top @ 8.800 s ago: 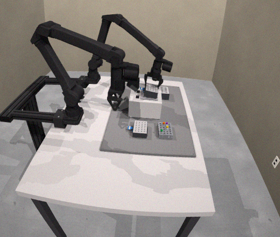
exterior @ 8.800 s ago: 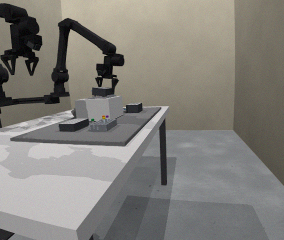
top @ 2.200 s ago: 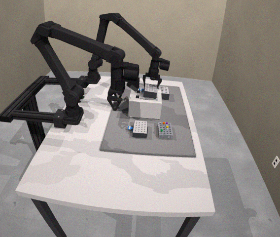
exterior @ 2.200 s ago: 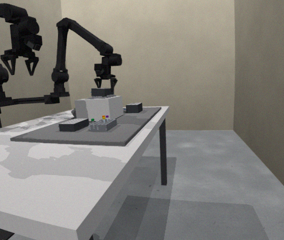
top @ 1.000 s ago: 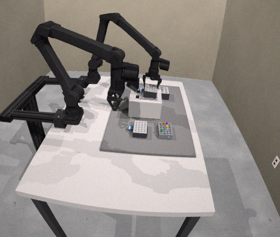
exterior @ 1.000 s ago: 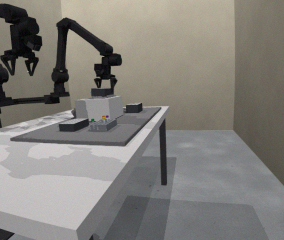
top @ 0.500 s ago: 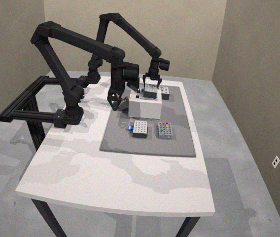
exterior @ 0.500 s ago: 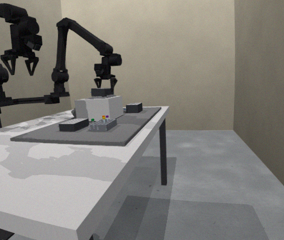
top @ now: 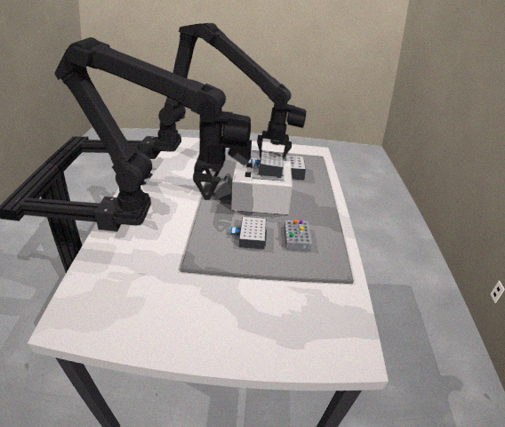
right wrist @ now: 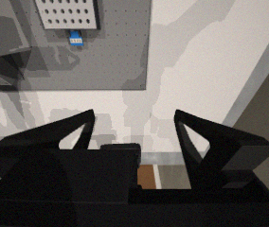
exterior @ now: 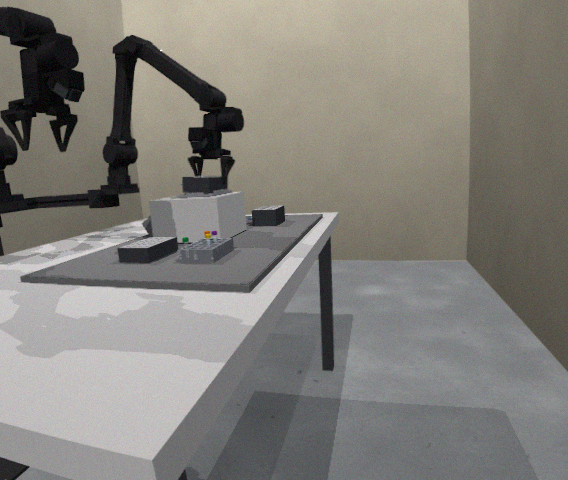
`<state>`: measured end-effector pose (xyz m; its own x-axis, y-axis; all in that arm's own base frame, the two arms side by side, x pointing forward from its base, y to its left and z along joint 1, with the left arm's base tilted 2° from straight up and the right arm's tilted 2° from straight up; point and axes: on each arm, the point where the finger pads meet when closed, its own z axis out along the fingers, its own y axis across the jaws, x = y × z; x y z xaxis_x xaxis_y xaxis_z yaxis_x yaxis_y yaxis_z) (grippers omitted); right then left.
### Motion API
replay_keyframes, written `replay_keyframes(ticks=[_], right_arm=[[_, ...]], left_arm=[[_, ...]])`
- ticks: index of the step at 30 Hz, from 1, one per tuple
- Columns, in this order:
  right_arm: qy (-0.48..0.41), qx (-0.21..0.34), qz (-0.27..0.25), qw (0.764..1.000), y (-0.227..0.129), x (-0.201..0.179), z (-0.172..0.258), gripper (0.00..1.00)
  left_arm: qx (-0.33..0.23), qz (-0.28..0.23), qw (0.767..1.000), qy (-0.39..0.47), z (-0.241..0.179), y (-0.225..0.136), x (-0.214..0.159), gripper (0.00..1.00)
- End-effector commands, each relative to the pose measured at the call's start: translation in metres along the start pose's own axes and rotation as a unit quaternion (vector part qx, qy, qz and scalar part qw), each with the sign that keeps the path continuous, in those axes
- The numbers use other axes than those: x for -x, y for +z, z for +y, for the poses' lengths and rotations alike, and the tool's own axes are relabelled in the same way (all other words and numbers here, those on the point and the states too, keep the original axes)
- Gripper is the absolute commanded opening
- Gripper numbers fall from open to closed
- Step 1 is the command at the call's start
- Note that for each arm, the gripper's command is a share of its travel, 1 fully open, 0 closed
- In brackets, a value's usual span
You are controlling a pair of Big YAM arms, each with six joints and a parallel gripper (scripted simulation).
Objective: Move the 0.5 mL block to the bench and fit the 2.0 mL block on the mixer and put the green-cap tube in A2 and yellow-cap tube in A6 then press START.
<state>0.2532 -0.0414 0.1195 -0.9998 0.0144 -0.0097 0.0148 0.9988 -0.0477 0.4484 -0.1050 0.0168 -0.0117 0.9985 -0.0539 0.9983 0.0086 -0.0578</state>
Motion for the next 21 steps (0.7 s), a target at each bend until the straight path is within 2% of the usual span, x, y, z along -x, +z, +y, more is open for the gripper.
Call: replay_keyframes(ticks=[1,11,21], right_arm=[[-0.002,-0.001,0.002,1.0,-0.003,-0.004,-0.001,1.0],[0.0,-0.005,-0.031,1.0,-0.016,0.017,-0.004,1.0],[0.0,-0.006,-0.037,0.999,-0.019,0.021,-0.005,1.0]], left_arm=[[0.014,0.012,1.0,-0.022,0.008,0.01,-0.019,0.0],[0.016,0.012,1.0,-0.022,0.009,0.011,-0.02,0.0],[0.017,0.012,1.0,-0.022,0.01,0.012,-0.02,0.0]])
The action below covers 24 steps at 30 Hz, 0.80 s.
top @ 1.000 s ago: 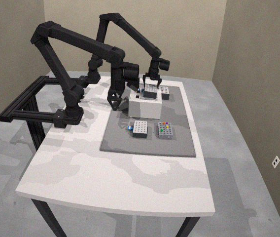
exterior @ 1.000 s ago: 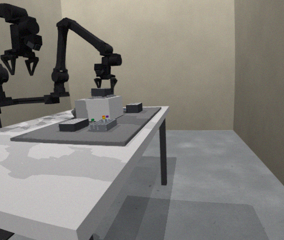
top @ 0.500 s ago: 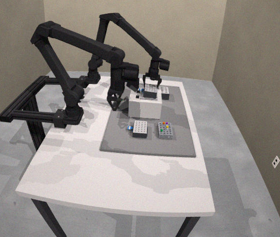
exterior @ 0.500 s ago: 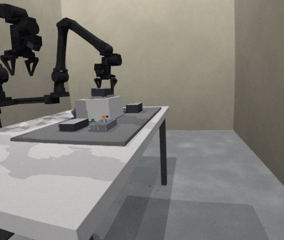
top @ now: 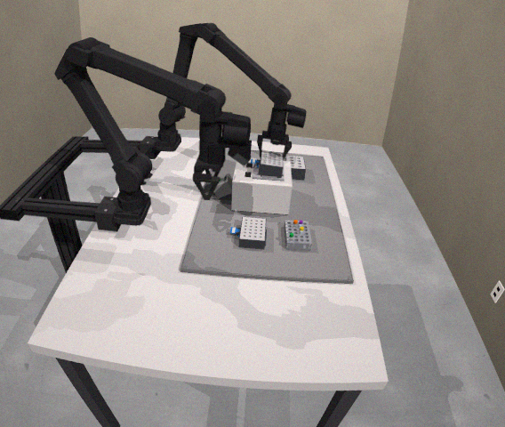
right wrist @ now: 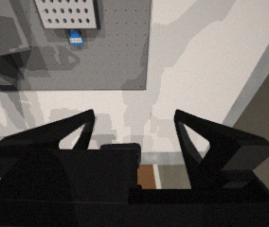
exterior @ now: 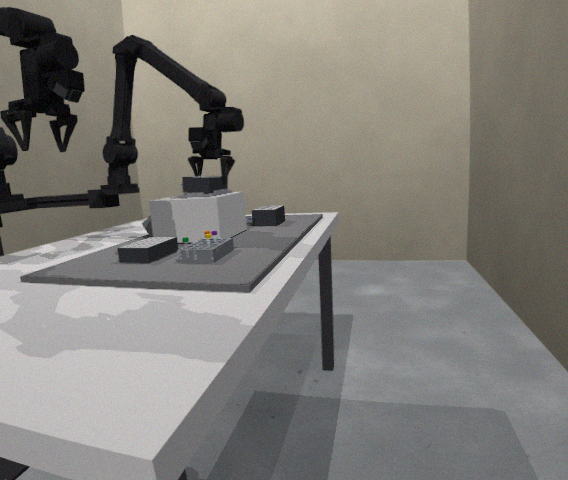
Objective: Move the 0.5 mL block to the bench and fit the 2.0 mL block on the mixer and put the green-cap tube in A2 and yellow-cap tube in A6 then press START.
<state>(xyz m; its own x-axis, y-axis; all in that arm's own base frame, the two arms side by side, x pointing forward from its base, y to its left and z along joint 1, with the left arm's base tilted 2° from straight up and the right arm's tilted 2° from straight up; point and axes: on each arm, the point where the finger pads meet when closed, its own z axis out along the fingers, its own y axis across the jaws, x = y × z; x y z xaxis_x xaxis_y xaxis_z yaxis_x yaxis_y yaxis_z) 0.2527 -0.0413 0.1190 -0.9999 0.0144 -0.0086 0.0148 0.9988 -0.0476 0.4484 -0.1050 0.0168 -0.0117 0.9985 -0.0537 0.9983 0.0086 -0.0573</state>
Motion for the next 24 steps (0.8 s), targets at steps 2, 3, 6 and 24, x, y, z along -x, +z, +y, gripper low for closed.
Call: replay_keyframes(ticks=[2,3,6,24], right_arm=[[0.0,-0.006,-0.035,0.999,-0.021,0.02,-0.005,1.0],[0.0,-0.005,-0.033,0.999,-0.021,0.019,-0.005,1.0],[0.0,-0.005,-0.029,1.0,-0.022,0.017,-0.005,1.0],[0.0,-0.003,-0.017,1.0,-0.006,0.006,-0.003,1.0]], left_arm=[[0.016,0.012,1.0,-0.022,0.01,0.012,-0.02,0.0],[0.016,0.012,1.0,-0.022,0.011,0.012,-0.02,0.0],[0.017,0.012,1.0,-0.022,0.011,0.013,-0.02,0.0],[0.019,0.011,1.0,-0.022,0.012,0.014,-0.021,0.0]])
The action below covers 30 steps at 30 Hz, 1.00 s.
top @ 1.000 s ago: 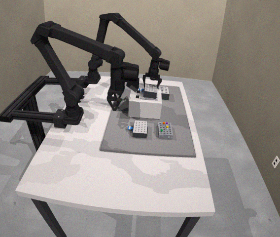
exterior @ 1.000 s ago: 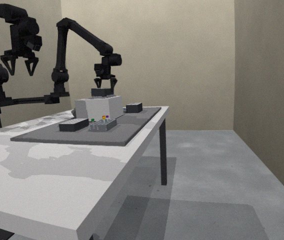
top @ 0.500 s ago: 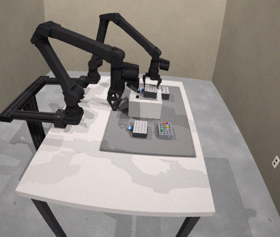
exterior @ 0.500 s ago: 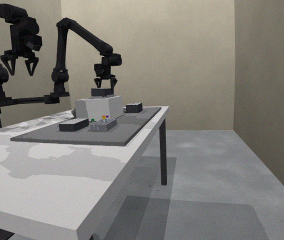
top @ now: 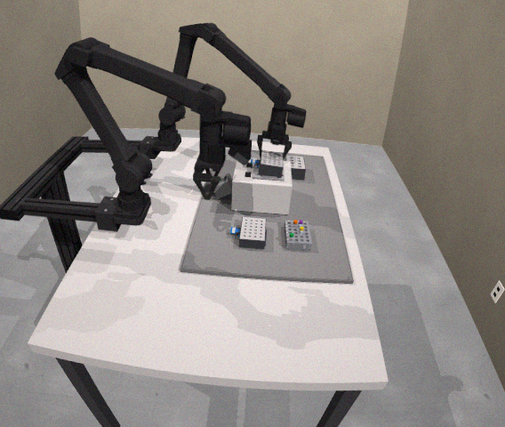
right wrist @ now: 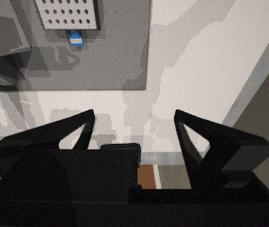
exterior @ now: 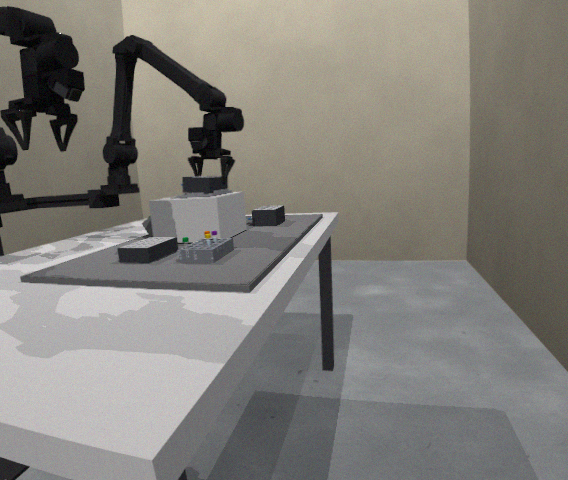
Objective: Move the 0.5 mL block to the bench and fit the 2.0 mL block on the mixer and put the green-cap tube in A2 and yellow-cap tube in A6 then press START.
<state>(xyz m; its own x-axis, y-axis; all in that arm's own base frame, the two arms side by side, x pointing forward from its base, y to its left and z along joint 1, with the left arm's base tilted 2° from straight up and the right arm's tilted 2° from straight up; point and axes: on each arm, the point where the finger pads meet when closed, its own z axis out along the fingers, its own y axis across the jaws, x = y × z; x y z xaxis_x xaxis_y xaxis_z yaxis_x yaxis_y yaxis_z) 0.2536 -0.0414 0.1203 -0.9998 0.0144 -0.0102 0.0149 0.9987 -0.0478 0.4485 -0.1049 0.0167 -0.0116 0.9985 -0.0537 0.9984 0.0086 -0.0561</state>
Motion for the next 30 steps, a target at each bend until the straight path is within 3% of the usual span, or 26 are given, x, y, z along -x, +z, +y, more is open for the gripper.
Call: replay_keyframes(ticks=[1,29,30], right_arm=[[0.0,-0.003,-0.016,1.0,-0.005,0.006,-0.003,1.0],[0.001,-0.005,-0.027,1.0,-0.019,0.016,-0.005,1.0],[0.001,-0.005,-0.029,1.0,-0.019,0.017,-0.005,1.0]], left_arm=[[0.018,0.011,1.0,-0.022,0.012,0.014,-0.02,0.0],[0.019,0.01,1.0,-0.022,0.009,0.018,-0.027,0.0],[0.019,0.01,1.0,-0.022,0.009,0.018,-0.027,1.0]])
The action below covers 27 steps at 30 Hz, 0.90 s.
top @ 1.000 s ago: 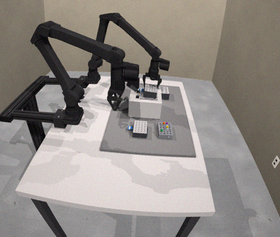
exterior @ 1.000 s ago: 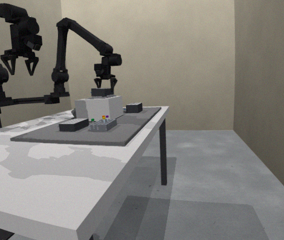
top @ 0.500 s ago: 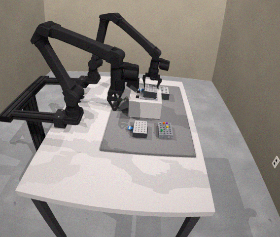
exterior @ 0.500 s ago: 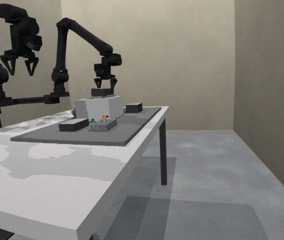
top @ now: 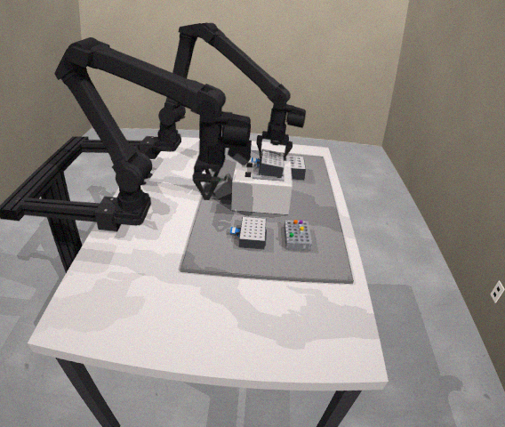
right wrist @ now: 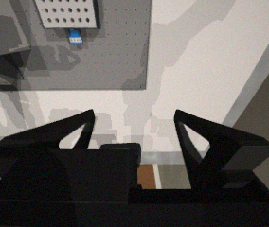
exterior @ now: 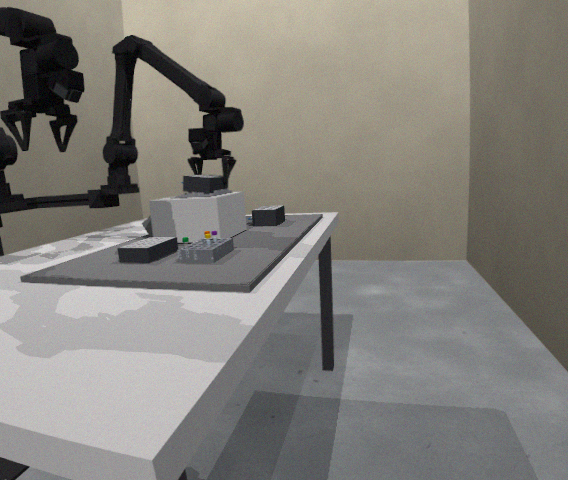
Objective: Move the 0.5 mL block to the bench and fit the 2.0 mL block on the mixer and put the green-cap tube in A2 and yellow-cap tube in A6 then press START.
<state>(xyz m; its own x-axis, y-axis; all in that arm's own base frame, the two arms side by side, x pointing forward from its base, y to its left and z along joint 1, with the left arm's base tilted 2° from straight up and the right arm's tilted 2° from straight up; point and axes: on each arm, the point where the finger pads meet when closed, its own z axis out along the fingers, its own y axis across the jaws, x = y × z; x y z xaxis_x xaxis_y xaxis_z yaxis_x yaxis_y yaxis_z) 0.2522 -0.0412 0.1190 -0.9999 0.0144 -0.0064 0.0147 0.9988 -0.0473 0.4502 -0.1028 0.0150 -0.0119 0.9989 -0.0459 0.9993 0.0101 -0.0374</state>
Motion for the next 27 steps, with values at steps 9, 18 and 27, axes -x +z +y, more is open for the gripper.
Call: replay_keyframes(ticks=[9,18,27], right_arm=[[0.001,-0.006,-0.037,0.999,-0.02,0.021,-0.005,1.0],[0.0,-0.004,-0.017,1.0,-0.007,0.007,-0.003,1.0],[0.0,-0.002,-0.003,1.0,-0.004,-0.001,-0.002,1.0]], left_arm=[[0.01,0.007,1.0,-0.022,0.007,0.017,-0.025,1.0],[0.01,0.007,1.0,-0.022,0.007,0.017,-0.025,1.0],[0.01,0.007,1.0,-0.022,0.007,0.017,-0.025,1.0]])
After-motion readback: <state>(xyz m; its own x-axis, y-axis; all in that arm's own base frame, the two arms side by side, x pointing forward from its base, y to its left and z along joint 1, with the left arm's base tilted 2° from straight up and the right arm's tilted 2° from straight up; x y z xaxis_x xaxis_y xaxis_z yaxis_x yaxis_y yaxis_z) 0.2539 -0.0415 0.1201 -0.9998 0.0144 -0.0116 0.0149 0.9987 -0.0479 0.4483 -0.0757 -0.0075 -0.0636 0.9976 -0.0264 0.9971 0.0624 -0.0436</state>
